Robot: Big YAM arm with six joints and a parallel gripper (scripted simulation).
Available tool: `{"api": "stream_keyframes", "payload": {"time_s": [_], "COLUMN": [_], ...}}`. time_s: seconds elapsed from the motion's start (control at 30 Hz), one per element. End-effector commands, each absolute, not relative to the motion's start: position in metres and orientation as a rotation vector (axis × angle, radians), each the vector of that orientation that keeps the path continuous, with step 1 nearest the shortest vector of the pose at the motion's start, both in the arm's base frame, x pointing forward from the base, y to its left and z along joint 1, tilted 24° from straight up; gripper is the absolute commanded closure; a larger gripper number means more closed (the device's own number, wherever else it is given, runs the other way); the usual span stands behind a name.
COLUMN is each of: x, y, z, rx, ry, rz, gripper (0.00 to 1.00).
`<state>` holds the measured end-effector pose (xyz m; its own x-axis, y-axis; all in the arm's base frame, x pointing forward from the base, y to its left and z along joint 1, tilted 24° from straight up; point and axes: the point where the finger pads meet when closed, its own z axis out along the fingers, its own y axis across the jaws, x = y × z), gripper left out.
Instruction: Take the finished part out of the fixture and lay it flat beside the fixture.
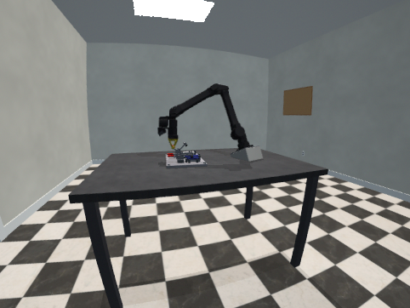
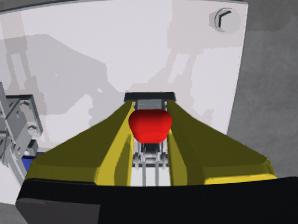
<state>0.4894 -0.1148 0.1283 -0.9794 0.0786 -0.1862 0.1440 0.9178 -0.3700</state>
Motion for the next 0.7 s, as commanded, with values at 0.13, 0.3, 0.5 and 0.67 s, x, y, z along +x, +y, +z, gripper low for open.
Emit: {"api": "stream_keyframes", "payload": {"time_s": [0.13,0.3,0.5,0.67], "x": [0.4708,0.4692,0.4683,0.4674], "y": [-0.1025,-0.1024,-0.1024,-0.1023], "z": [0.1438,0.1435,0.1433,0.1431], "rx": [0.168,0.168,0.168,0.168], "ry": [2.912,2.912,2.912,2.912], "rz": [-0.579,-0.579,-0.579,-0.579], "gripper": [1.00,1.00,1.00,1.00]}}
